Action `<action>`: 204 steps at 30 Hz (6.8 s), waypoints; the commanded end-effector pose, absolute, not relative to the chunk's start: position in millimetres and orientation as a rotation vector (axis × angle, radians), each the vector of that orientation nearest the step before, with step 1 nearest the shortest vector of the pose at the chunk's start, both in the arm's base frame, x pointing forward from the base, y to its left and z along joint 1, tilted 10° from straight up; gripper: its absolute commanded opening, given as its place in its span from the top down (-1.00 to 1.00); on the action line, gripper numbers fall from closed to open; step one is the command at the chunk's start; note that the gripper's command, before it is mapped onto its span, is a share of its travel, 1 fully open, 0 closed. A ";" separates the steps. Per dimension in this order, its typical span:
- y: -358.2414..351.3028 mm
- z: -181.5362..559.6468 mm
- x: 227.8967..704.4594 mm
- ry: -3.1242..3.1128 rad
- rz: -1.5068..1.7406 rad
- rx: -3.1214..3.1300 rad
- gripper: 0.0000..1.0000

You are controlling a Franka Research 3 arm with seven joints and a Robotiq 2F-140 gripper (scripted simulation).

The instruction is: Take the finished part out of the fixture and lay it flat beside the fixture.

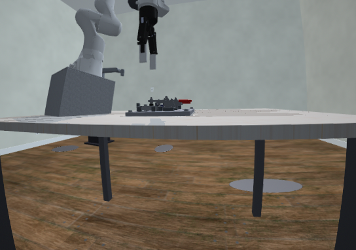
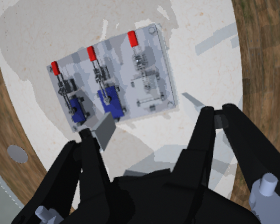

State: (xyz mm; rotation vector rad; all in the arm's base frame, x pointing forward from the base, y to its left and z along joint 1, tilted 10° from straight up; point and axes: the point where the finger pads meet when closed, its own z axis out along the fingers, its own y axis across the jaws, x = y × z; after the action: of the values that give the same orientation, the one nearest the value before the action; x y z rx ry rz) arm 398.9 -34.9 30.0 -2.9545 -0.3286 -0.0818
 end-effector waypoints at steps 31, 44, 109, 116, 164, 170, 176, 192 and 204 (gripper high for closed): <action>-35.8 30.3 399.4 -0.335 -0.088 -2.955 0.44; -29.8 -4.4 400.8 -0.334 -0.086 -2.955 0.44; 4.7 -28.8 532.5 -0.334 -0.086 -2.955 0.44; 7.5 -45.1 533.2 -0.334 -0.086 -2.955 0.44; 12.9 -76.5 534.4 -0.334 -0.086 -2.955 0.44; 12.9 -76.5 534.4 -0.334 -0.086 -2.955 0.44; 13.2 -78.4 534.5 -0.334 -0.086 -2.955 0.44; 16.8 -103.4 536.2 -0.334 -0.086 -2.955 0.44; 17.0 -105.2 536.3 -0.334 -0.086 -2.955 0.44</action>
State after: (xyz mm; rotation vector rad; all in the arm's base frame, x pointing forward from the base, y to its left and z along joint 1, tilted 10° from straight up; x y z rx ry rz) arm 535.0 18.0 -104.6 -2.9531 -0.3349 -0.0817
